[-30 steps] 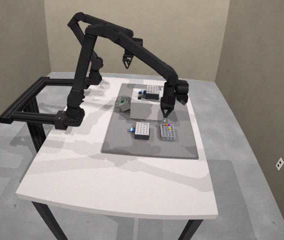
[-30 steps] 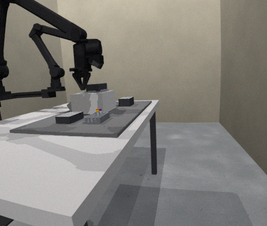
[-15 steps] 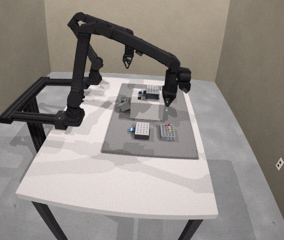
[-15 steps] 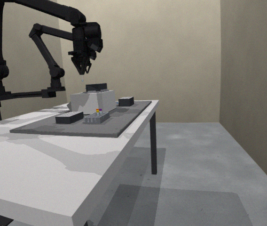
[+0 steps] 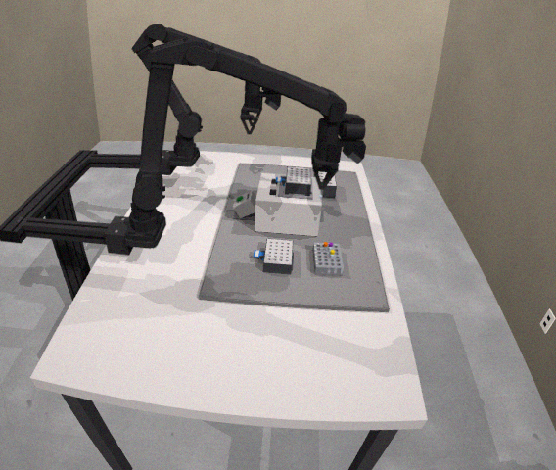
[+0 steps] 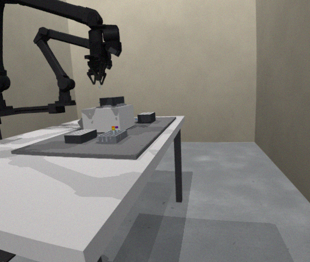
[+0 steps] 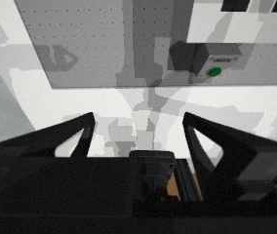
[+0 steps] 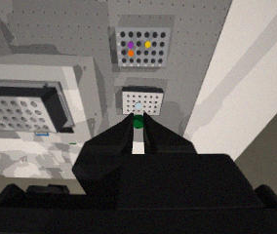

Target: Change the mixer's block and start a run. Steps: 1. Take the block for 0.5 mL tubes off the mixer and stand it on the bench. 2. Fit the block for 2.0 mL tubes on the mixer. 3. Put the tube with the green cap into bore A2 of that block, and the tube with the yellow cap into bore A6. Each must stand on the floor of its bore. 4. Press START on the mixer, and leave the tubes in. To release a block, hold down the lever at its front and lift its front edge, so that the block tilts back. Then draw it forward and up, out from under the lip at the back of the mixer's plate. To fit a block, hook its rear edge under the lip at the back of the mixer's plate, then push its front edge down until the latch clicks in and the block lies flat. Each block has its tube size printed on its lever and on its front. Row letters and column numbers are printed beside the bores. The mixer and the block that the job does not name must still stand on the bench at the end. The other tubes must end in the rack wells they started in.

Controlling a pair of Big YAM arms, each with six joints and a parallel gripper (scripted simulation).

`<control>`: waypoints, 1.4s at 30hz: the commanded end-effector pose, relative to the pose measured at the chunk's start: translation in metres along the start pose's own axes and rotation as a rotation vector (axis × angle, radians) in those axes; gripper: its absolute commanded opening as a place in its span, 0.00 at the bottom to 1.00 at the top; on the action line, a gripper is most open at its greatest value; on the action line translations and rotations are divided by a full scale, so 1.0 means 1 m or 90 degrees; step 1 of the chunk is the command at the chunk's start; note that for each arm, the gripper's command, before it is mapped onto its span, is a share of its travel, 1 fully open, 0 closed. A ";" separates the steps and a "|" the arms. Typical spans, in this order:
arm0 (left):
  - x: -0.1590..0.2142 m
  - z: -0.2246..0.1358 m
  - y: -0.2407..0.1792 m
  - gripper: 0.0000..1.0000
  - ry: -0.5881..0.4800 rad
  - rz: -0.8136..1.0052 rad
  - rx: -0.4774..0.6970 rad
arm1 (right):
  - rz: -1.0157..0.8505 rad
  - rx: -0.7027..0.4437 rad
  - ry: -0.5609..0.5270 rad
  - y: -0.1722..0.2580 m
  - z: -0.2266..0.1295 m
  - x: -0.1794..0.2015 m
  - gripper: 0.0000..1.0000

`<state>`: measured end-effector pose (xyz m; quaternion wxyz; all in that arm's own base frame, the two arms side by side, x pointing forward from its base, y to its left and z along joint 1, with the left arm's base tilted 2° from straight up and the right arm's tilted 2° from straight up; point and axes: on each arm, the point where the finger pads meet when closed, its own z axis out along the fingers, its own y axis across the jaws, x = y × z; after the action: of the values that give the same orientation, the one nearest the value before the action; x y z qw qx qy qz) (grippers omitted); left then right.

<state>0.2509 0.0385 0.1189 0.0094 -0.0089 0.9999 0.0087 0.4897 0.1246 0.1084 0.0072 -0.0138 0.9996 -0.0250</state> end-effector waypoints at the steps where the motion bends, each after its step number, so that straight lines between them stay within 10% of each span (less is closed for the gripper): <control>1: -0.008 -0.005 0.000 1.00 -0.015 -0.004 -0.001 | 0.042 0.006 0.003 0.004 -0.002 0.005 0.09; 42: -0.027 -0.025 0.003 1.00 -0.050 -0.004 -0.005 | 0.052 0.001 -0.007 0.177 -0.015 0.039 0.09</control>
<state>0.2492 0.0383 0.1171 0.0071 -0.0089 0.9999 0.0084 0.4313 0.2885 0.1100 0.0084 0.0073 0.9996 -0.0275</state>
